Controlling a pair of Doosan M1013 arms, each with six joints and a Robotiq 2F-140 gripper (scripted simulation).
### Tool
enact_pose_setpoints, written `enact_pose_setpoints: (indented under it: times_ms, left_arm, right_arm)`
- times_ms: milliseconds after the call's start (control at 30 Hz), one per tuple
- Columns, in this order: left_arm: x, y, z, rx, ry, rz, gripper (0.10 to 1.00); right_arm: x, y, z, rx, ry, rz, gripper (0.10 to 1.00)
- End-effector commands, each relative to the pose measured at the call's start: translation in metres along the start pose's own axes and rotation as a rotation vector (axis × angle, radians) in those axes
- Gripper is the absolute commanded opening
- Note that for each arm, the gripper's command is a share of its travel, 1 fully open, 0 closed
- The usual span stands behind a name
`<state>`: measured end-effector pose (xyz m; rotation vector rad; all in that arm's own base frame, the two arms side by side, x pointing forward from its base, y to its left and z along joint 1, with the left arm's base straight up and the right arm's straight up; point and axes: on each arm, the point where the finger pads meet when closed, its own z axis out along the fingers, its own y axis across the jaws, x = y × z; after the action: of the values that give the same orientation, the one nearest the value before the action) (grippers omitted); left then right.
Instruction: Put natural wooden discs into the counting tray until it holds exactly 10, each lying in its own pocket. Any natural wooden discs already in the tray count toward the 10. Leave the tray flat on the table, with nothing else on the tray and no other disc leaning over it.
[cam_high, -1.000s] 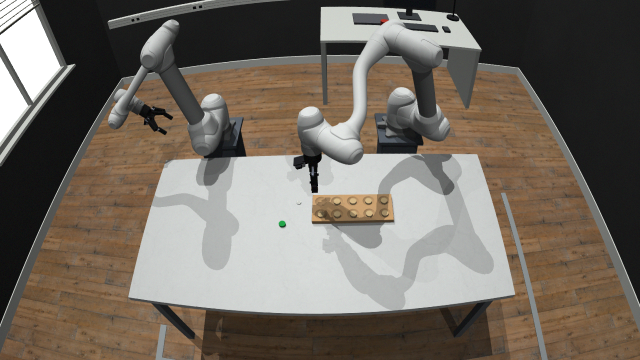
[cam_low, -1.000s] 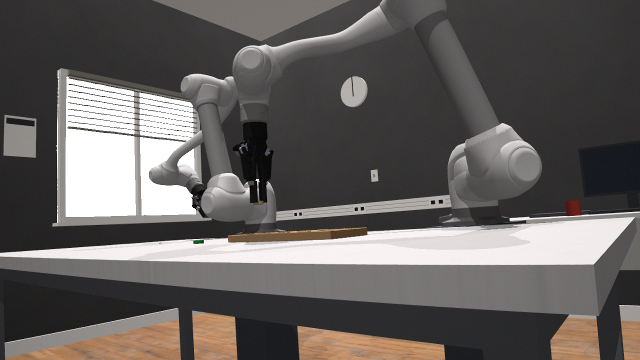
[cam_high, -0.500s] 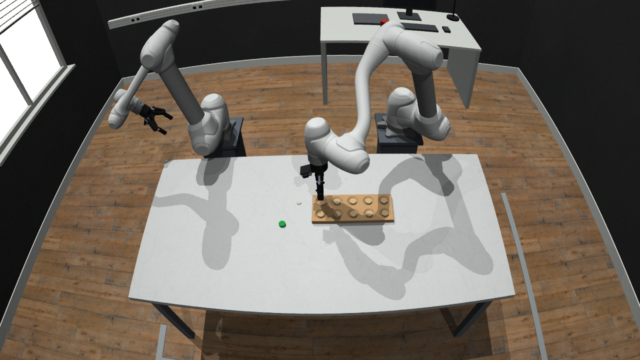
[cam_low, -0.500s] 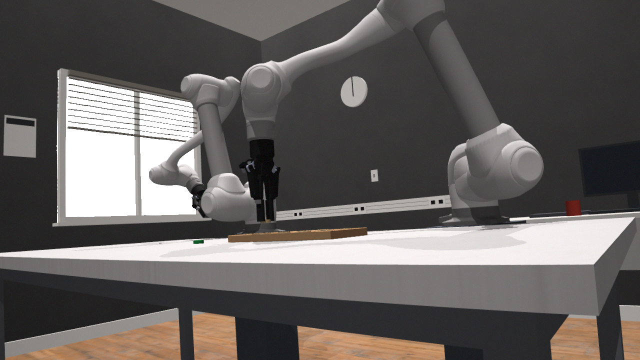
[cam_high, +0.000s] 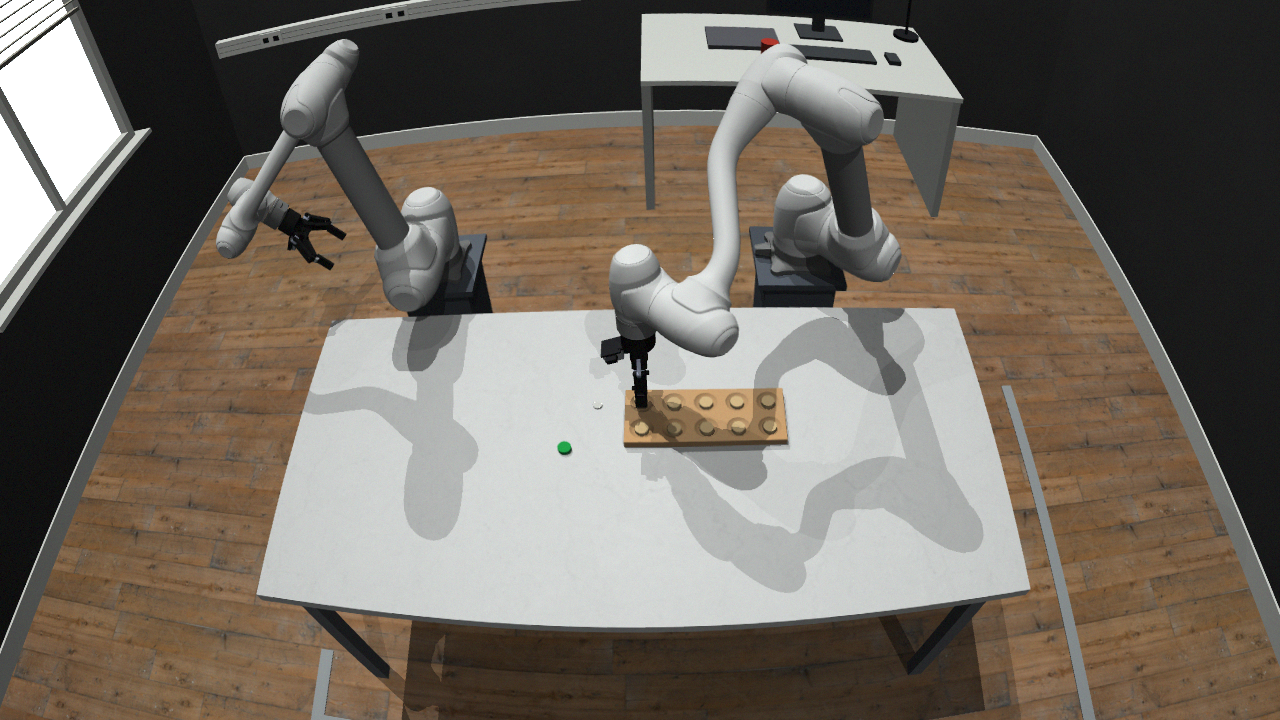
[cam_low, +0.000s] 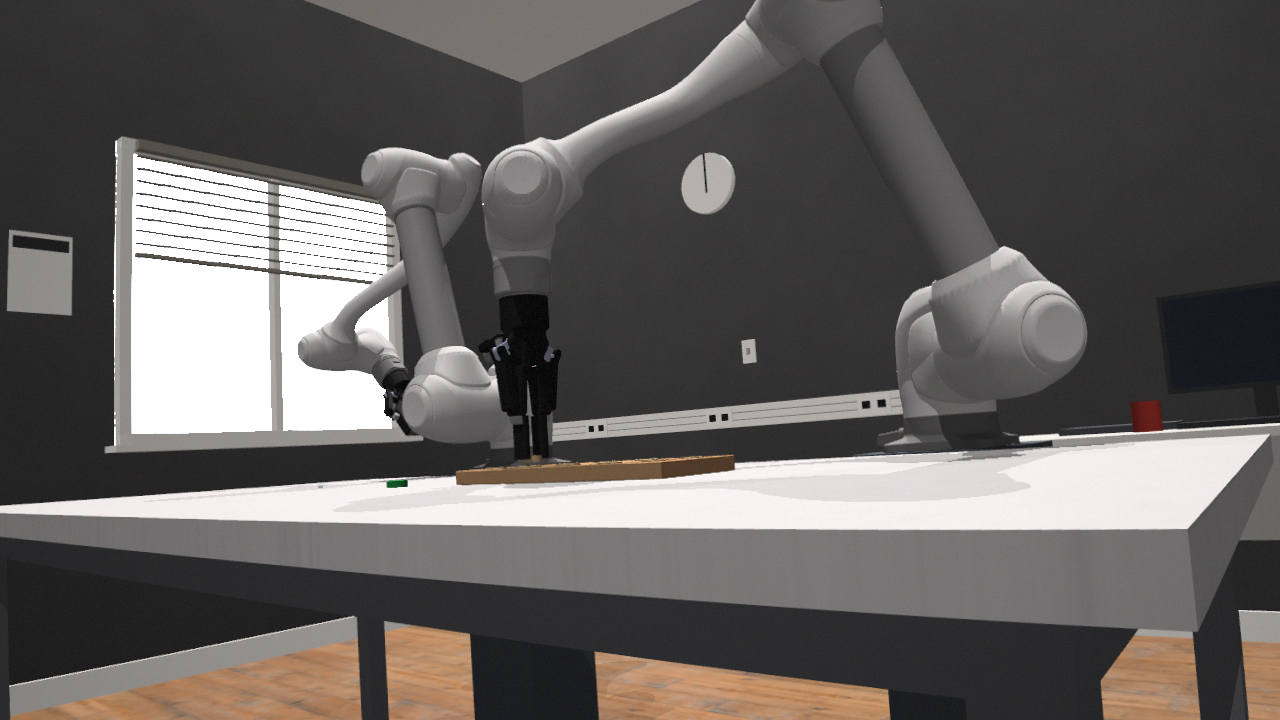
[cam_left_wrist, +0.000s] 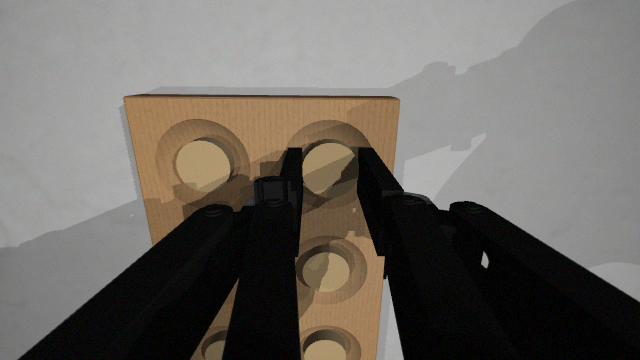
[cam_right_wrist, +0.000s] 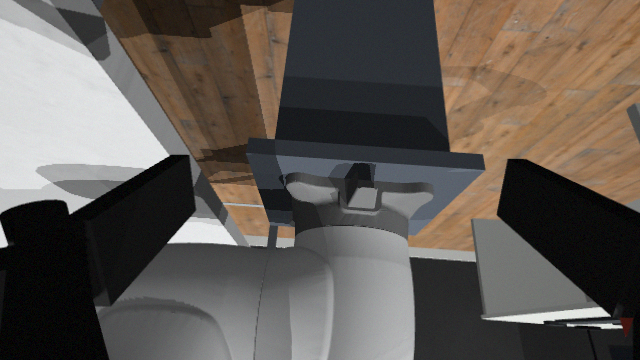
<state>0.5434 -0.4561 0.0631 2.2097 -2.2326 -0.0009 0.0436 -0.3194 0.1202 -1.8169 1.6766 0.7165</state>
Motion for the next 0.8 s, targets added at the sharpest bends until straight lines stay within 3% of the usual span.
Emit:
enact_pose_setpoints:
  times_ms: [0, 567, 600, 767]
  left_arm:
    - [-0.0016, 0.0000, 0.0064, 0.000, -0.001, 0.002, 0.099]
    - [-0.0012, -0.0005, 0.0078, 0.002, 0.000, 0.002, 0.099]
    - [-0.0012, -0.0005, 0.0078, 0.002, 0.000, 0.002, 0.351]
    - [-0.0012, -0.0005, 0.0078, 0.002, 0.000, 0.002, 0.351]
  right_arm:
    - [-0.0004, 0.0022, -0.0008, -0.004, 0.009, 0.007, 1.000]
    - [-0.0004, 0.0022, -0.0008, -0.004, 0.009, 0.007, 1.000]
    - [-0.0004, 0.0022, -0.0008, -0.004, 0.009, 0.007, 1.000]
    - [-0.0004, 0.0022, -0.0008, -0.004, 0.009, 0.007, 1.000]
